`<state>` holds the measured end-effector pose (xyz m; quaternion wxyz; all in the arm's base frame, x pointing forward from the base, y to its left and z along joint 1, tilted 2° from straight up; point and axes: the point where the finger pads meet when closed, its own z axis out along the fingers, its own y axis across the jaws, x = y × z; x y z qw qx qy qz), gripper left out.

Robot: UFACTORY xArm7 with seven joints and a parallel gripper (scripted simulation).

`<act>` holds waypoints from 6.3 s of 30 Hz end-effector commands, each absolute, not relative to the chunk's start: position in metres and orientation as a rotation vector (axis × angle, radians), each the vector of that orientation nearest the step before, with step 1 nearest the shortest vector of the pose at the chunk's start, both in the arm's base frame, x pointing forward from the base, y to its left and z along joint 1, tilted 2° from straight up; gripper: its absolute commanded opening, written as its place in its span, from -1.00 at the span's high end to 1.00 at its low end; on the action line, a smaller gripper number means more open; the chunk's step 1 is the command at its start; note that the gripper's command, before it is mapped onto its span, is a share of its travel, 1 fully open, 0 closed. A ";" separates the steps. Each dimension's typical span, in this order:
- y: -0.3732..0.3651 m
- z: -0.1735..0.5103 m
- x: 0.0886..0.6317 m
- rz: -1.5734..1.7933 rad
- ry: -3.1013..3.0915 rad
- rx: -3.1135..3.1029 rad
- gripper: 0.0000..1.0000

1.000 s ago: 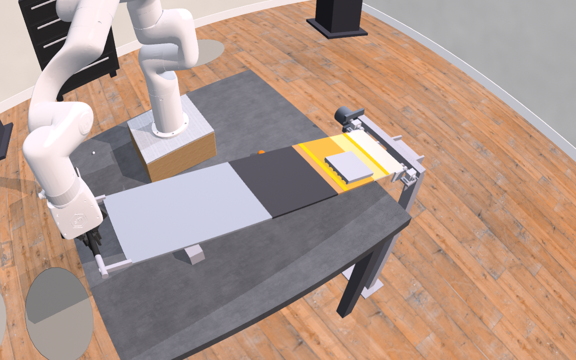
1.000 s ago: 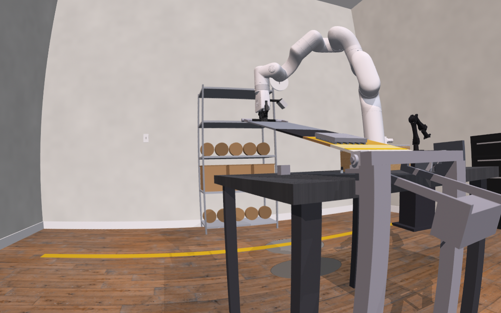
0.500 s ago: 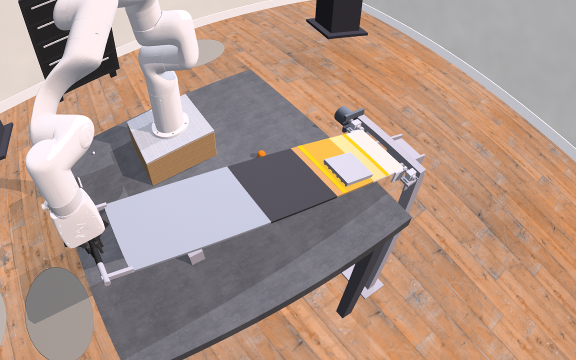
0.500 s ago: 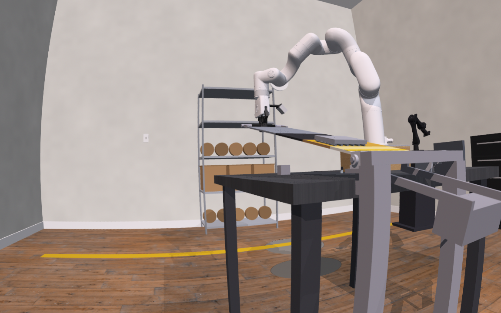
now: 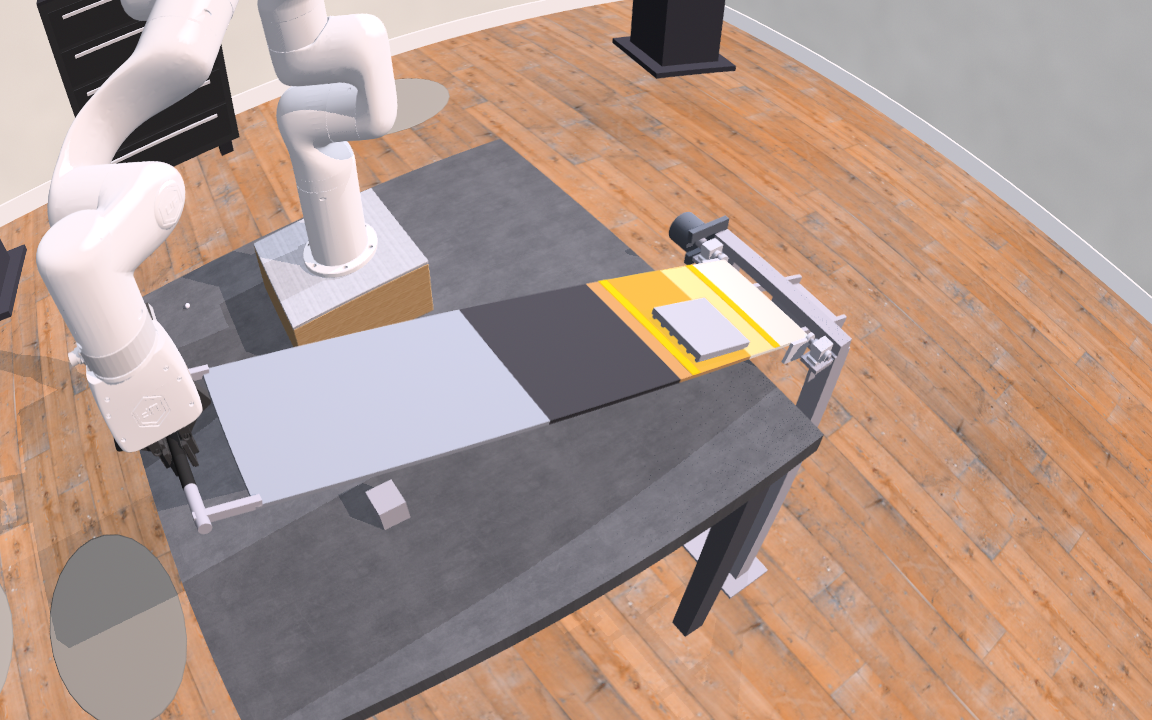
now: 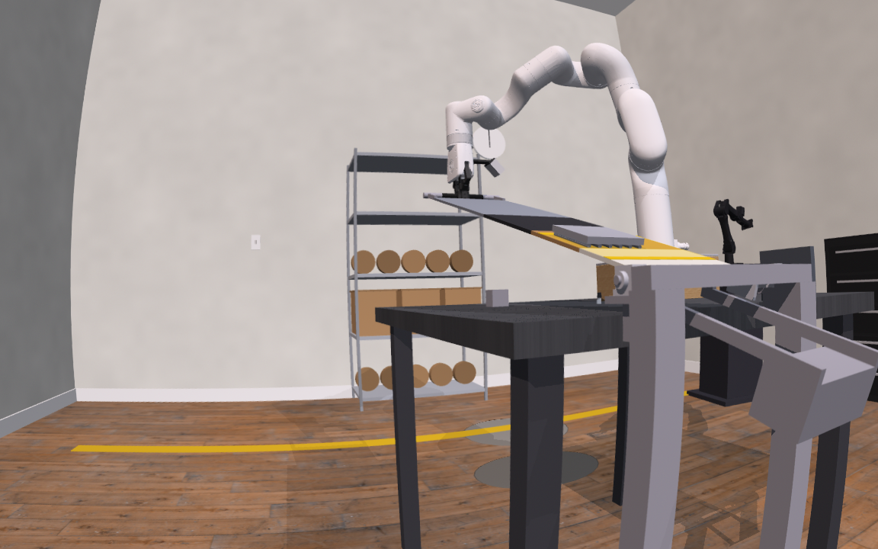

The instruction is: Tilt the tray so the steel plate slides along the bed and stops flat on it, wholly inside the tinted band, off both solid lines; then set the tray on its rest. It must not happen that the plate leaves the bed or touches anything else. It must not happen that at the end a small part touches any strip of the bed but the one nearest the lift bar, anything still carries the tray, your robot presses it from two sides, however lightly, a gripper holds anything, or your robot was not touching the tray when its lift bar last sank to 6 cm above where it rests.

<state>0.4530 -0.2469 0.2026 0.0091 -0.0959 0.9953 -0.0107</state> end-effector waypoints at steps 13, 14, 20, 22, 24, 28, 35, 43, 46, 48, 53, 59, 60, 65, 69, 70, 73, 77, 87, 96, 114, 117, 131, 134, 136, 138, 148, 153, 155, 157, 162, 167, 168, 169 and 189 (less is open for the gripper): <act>-0.269 0.124 0.459 -0.033 3.110 -0.296 1.00; -0.270 0.121 0.459 -0.033 3.110 -0.296 1.00; -0.273 0.102 0.460 -0.033 3.110 -0.296 1.00; -0.274 0.096 0.460 -0.033 3.110 -0.296 1.00; -0.274 0.096 0.460 -0.033 3.110 -0.296 1.00; -0.277 0.083 0.461 -0.033 3.110 -0.296 1.00; -0.280 0.061 0.462 -0.033 3.110 -0.296 1.00; -0.283 0.042 0.463 -0.033 3.110 -0.296 1.00; -0.284 0.033 0.463 -0.033 3.110 -0.296 1.00; -0.285 0.026 0.463 -0.033 3.110 -0.296 1.00; -0.286 0.011 0.464 -0.033 3.110 -0.296 1.00; -0.288 -0.002 0.464 -0.033 3.110 -0.296 1.00; -0.288 -0.005 0.464 -0.033 3.110 -0.296 1.00; -0.289 -0.021 0.465 -0.033 3.110 -0.296 1.00; -0.289 -0.034 0.465 -0.033 3.110 -0.296 1.00; -0.290 -0.037 0.465 -0.033 3.110 -0.296 1.00; -0.290 -0.042 0.465 -0.033 3.110 -0.296 1.00; -0.290 -0.043 0.465 -0.033 3.110 -0.296 1.00; -0.290 -0.051 0.465 -0.033 3.110 -0.296 1.00; -0.290 -0.051 0.465 -0.033 3.110 -0.296 1.00; -0.290 -0.051 0.465 -0.033 3.110 -0.296 0.19; -0.290 -0.051 0.465 -0.033 3.110 -0.296 0.19; -0.290 -0.051 0.465 -0.033 3.110 -0.296 0.19; -0.290 -0.051 0.465 -0.033 3.110 -0.296 0.19; -0.290 -0.051 0.465 -0.033 3.110 -0.296 0.19; -0.290 -0.051 0.465 -0.033 3.110 -0.296 0.19; -0.290 -0.040 0.465 -0.033 3.110 -0.296 0.19; -0.289 -0.024 0.465 -0.033 3.110 -0.296 0.19; -0.289 -0.015 0.465 -0.033 3.110 -0.296 0.19; -0.289 -0.006 0.465 -0.033 3.110 -0.296 0.19; -0.289 0.009 0.464 -0.033 3.110 -0.296 0.19; -0.288 0.034 0.464 -0.033 3.110 -0.296 0.19; -0.288 0.039 0.464 -0.033 3.110 -0.296 0.19; -0.288 0.043 0.464 -0.033 3.110 -0.296 0.19; -0.288 0.069 0.463 -0.033 3.110 -0.296 -1.00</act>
